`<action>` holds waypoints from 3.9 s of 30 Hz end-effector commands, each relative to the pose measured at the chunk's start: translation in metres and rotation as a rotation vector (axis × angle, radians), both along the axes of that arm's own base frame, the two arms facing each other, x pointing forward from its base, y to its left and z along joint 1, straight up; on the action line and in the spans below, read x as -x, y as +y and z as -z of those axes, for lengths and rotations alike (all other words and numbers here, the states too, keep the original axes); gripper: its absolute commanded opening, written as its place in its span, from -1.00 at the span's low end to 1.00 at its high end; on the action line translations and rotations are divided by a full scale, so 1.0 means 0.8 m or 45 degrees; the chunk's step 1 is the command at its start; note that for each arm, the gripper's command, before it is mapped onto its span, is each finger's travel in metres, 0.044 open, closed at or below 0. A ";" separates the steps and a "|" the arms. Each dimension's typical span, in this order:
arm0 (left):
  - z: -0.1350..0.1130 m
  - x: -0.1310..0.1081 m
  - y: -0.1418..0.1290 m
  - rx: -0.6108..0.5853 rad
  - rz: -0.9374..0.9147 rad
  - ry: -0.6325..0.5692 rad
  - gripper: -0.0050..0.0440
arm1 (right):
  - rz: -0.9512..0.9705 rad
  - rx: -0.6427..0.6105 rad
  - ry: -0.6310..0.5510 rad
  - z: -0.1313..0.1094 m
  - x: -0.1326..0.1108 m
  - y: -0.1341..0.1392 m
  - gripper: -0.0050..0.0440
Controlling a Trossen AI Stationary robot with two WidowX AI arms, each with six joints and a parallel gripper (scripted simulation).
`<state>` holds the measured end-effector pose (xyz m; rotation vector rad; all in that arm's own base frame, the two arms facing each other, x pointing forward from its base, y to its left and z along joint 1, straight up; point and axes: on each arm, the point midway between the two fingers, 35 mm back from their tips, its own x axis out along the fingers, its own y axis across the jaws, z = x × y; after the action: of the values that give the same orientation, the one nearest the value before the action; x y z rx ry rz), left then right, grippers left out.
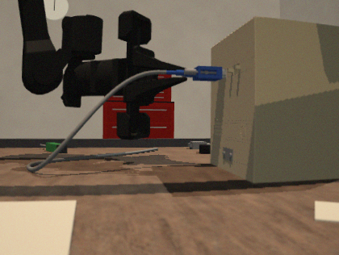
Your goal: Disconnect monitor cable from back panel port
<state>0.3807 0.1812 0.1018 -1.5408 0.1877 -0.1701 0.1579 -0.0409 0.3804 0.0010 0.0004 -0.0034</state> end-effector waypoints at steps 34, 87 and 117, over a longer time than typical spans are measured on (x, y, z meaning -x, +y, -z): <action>-0.015 -0.010 0.007 -0.207 -0.048 0.042 1.00 | -0.004 0.009 -0.002 -0.004 0.000 0.002 1.00; -0.024 -0.003 -0.001 -0.656 -0.012 0.236 -0.80 | -0.004 0.009 -0.002 -0.004 0.000 0.002 1.00; -0.017 -0.002 0.001 -0.340 -0.009 0.109 -0.80 | -0.004 0.009 -0.002 -0.004 0.000 0.002 1.00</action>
<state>0.3809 0.1799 0.1078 -1.2654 0.2915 -0.0475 0.1579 -0.0409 0.3804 0.0010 0.0004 -0.0034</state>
